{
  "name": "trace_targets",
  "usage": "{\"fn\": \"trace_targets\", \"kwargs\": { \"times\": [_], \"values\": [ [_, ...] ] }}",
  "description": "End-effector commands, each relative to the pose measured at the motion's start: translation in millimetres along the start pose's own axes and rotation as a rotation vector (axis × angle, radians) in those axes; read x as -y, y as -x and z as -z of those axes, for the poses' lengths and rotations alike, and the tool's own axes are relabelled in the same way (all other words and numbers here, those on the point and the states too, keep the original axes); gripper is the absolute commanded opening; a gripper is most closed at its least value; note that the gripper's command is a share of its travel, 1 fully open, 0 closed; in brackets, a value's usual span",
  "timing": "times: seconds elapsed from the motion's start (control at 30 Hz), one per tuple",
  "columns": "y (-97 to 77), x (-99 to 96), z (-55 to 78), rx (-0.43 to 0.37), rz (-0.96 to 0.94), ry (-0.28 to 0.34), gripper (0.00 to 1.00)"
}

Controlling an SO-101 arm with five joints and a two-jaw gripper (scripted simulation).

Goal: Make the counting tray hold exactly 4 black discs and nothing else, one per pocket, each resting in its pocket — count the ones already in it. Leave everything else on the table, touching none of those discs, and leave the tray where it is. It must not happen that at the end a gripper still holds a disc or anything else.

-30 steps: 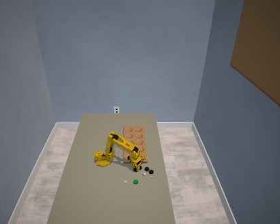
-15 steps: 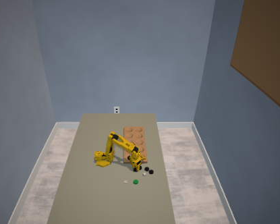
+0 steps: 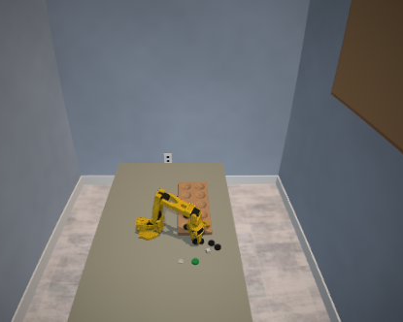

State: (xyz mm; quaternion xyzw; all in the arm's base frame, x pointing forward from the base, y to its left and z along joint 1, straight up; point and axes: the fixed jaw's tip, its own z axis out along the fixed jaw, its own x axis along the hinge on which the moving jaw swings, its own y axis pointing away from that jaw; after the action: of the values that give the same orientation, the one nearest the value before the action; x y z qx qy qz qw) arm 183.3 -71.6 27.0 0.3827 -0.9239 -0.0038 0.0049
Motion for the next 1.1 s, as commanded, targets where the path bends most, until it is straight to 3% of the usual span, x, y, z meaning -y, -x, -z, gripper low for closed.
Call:
{"fn": "trace_targets", "kwargs": {
  "times": [0.0,0.57,1.07],
  "values": [
    [2.9,9.0,18.4,0.029,0.000,-0.067,0.00],
    [2.3,10.5,27.2,0.033,0.000,-0.076,0.00],
    [2.3,10.5,27.2,0.033,0.000,-0.076,0.00]
  ]
}}
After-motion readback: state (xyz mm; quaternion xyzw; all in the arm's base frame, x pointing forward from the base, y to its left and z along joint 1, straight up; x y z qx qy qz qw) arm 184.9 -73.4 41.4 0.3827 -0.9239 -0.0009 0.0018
